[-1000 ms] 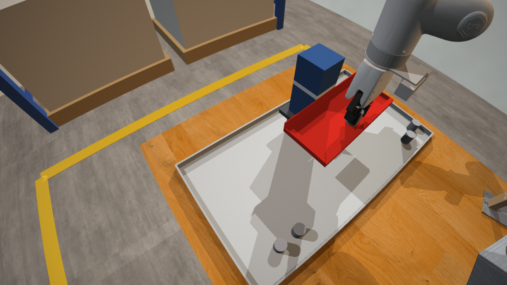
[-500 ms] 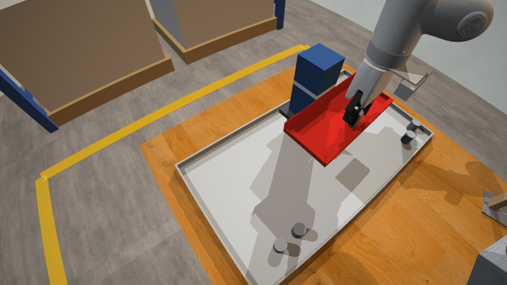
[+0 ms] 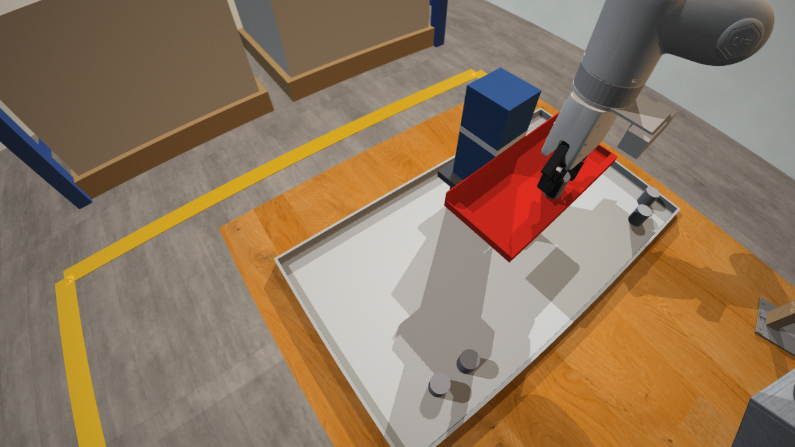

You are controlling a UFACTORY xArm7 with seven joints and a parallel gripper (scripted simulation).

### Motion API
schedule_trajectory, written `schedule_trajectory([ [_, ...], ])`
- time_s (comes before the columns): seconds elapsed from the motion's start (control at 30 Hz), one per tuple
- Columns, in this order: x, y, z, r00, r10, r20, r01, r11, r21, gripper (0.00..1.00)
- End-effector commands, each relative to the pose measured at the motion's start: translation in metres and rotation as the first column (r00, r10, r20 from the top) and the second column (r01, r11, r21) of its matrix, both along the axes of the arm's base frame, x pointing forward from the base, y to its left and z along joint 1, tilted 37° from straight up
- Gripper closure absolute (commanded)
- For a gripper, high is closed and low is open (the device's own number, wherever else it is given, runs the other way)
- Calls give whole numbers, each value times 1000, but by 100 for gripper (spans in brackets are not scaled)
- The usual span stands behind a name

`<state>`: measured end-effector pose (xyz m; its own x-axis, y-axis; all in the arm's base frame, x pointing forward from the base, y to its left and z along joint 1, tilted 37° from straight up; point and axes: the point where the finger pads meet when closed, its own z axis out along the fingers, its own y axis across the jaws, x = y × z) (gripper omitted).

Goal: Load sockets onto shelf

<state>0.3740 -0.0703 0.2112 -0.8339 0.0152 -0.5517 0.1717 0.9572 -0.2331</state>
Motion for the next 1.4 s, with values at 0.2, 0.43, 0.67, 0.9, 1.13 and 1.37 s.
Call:
schedule_trajectory([
  [0.2, 1, 0, 1, 1000, 1, 2, -1, 1000, 0, 48],
  [0.43, 1, 0, 1, 1000, 1, 2, -1, 1000, 0, 48],
  [0.67, 1, 0, 1, 1000, 1, 2, -1, 1000, 0, 48],
  [0.9, 1, 0, 1, 1000, 1, 2, -1, 1000, 0, 48],
  [1.13, 0, 0, 2, 1000, 1, 2, -1, 1000, 0, 48],
  [1.37, -3, 2, 7, 1000, 1, 2, -1, 1000, 0, 48],
])
